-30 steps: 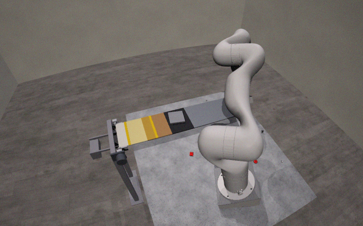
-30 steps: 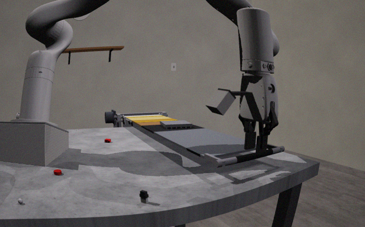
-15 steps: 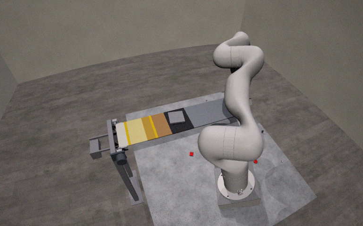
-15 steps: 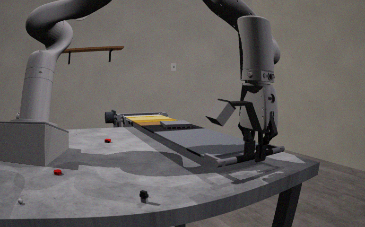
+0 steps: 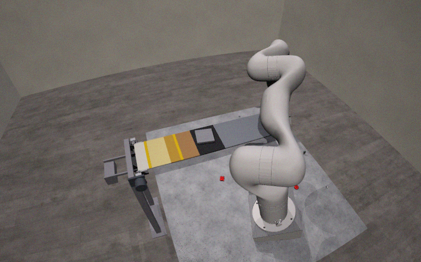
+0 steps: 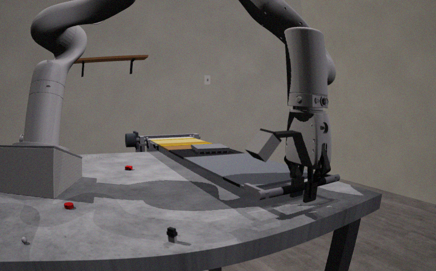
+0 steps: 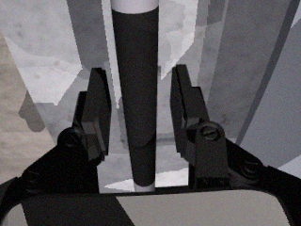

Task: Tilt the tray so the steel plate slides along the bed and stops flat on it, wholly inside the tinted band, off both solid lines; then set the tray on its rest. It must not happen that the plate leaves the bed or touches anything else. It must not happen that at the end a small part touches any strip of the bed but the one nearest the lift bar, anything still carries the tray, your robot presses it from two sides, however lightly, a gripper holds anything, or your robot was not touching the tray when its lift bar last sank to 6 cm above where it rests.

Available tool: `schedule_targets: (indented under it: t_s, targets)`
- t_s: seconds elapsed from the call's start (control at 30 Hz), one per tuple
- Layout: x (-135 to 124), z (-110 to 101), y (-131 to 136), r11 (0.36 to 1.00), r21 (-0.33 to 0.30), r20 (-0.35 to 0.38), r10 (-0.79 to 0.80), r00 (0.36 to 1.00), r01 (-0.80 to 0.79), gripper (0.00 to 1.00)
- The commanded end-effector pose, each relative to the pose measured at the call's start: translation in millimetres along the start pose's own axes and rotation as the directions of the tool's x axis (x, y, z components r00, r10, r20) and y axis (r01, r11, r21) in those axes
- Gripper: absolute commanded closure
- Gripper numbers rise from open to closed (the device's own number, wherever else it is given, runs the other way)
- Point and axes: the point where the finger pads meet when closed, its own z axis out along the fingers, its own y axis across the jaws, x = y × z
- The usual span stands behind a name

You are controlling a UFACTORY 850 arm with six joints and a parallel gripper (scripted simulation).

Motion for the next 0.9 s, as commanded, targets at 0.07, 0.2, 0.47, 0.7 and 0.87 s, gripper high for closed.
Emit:
schedule_targets:
  t_s: [0.07, 0.2, 0.47, 0.7, 0.87]
  targets:
    - [-1.0, 1.3, -0.7, 1.000, 0.001, 0.002, 0.000, 1.000, 0.000, 0.60]
    - [-1.0, 1.3, -0.7, 1.000, 0.001, 0.002, 0.000, 1.000, 0.000, 0.60]
    - [-1.0, 1.3, -0.7, 1.000, 0.001, 0.002, 0.000, 1.000, 0.000, 0.60]
    - [-1.0, 1.3, -0.7, 1.000, 0.001, 0.002, 0.000, 1.000, 0.000, 1.00]
    - [-1.0, 1.3, -0.7, 1.000, 0.001, 0.002, 0.000, 1.000, 0.000, 1.00]
